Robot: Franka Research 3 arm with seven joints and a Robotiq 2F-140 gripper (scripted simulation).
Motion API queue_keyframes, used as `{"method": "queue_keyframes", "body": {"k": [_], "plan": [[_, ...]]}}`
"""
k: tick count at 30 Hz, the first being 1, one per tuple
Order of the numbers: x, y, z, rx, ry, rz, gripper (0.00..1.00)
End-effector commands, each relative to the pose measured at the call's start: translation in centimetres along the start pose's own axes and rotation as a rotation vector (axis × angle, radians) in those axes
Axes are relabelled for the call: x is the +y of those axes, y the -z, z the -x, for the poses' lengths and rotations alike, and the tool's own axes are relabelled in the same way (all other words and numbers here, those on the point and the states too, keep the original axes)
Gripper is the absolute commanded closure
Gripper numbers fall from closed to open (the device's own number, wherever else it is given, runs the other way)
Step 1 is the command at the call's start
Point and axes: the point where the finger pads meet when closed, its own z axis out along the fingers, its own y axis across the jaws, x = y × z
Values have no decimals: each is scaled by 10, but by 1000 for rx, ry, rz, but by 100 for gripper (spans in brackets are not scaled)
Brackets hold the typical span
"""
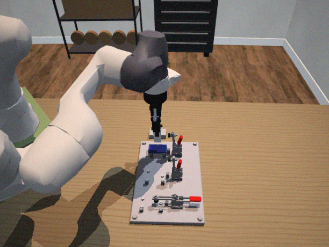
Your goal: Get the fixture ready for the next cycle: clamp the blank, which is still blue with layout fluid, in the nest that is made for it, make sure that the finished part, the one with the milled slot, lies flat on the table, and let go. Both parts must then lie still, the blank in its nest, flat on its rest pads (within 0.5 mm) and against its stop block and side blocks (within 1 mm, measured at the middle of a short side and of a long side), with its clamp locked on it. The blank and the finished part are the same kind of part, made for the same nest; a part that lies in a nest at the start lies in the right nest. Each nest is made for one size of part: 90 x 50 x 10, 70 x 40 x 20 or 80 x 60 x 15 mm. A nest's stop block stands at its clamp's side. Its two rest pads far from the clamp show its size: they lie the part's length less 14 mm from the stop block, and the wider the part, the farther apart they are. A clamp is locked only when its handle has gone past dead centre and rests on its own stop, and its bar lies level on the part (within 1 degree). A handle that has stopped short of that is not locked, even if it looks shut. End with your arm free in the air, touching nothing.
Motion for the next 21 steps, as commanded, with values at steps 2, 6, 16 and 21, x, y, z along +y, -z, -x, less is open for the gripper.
{"method": "queue_keyframes", "body": {"k": [2, 6, 16, 21], "plan": [[-1, 1, 0, 0, -2, 0, 100], [-1, 1, 0, 0, -2, 0, 100], [-1, 1, 0, 0, -2, 0, 100], [-1, -2, 0, 0, -2, 0, 100]]}}
